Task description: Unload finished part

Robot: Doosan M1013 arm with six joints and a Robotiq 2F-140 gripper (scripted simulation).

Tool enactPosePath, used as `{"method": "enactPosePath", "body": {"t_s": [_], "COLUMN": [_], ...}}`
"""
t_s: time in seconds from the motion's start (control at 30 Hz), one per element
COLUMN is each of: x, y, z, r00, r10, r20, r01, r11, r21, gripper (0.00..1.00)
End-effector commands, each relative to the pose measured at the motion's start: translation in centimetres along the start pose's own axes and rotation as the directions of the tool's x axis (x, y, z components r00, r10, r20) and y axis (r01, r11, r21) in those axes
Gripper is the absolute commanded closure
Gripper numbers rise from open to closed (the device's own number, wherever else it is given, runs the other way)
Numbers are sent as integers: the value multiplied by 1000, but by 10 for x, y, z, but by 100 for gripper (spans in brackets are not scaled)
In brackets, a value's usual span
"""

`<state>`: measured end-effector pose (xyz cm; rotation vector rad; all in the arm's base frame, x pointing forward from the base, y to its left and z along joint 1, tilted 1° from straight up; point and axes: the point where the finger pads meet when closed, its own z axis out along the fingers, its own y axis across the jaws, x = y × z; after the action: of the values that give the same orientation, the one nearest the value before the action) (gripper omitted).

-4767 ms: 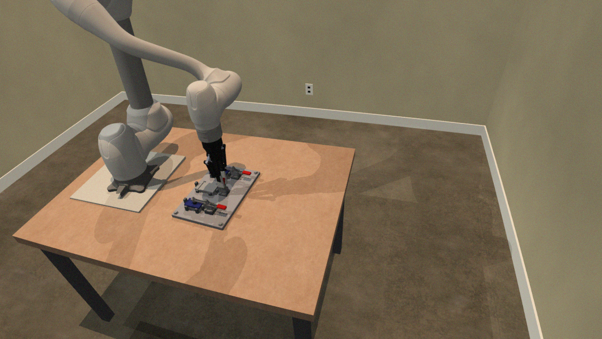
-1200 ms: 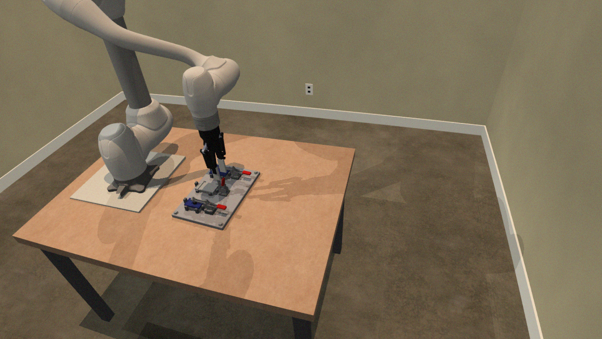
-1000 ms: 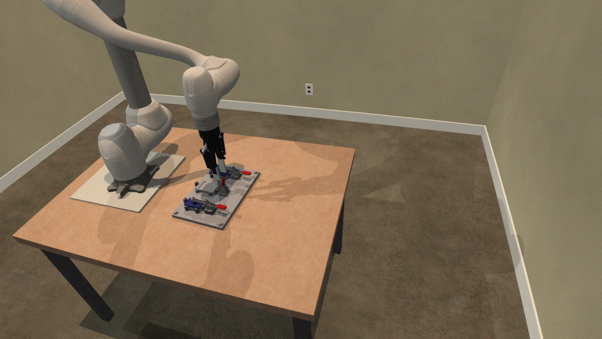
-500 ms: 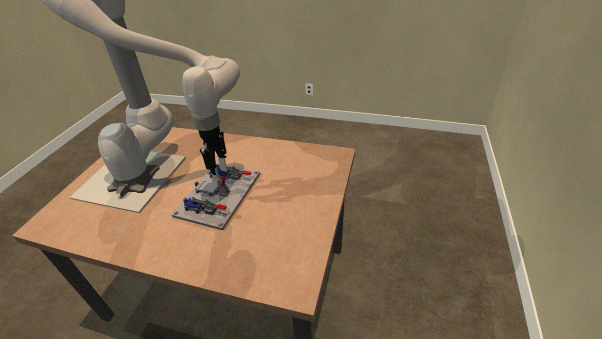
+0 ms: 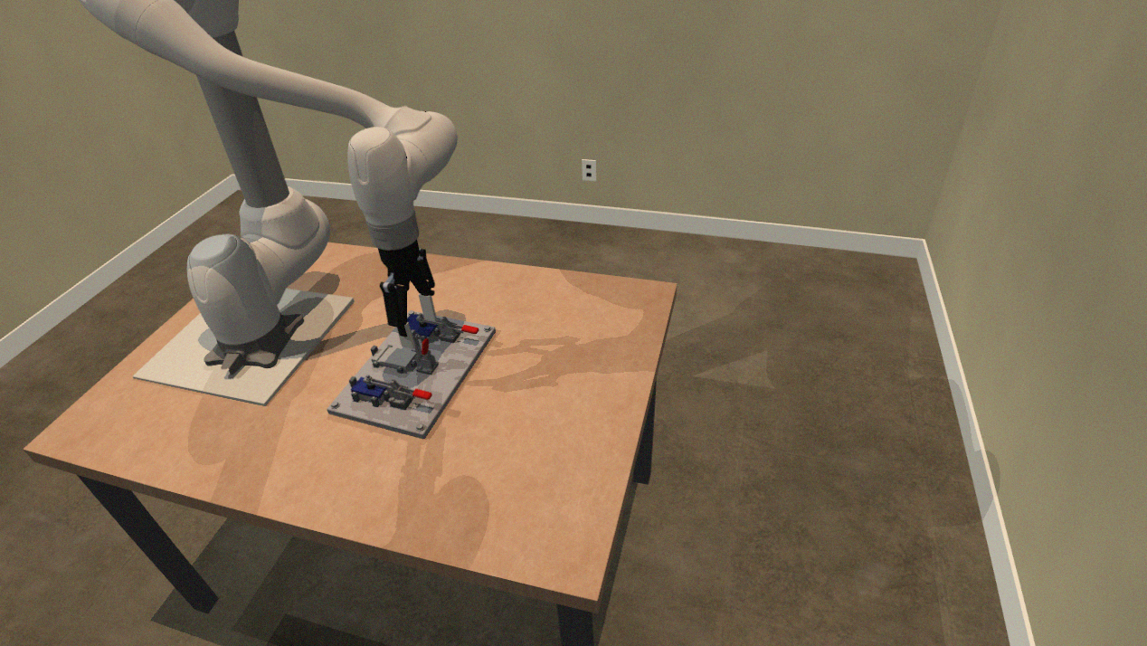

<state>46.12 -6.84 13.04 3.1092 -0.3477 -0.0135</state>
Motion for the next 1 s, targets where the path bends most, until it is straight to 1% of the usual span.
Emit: {"method": "enactPosePath", "body": {"t_s": [0.0, 0.67, 0.97], "x": [0, -4, -25], "y": [0, 0, 0], "z": [0, 1, 1], "r00": [1000, 1000, 1000], "r10": [0, 0, 0], "r20": [0, 0, 0], "r01": [0, 0, 0], "r11": [1000, 1000, 1000], "r21": [0, 0, 0], "gripper": [42, 42, 42]}}
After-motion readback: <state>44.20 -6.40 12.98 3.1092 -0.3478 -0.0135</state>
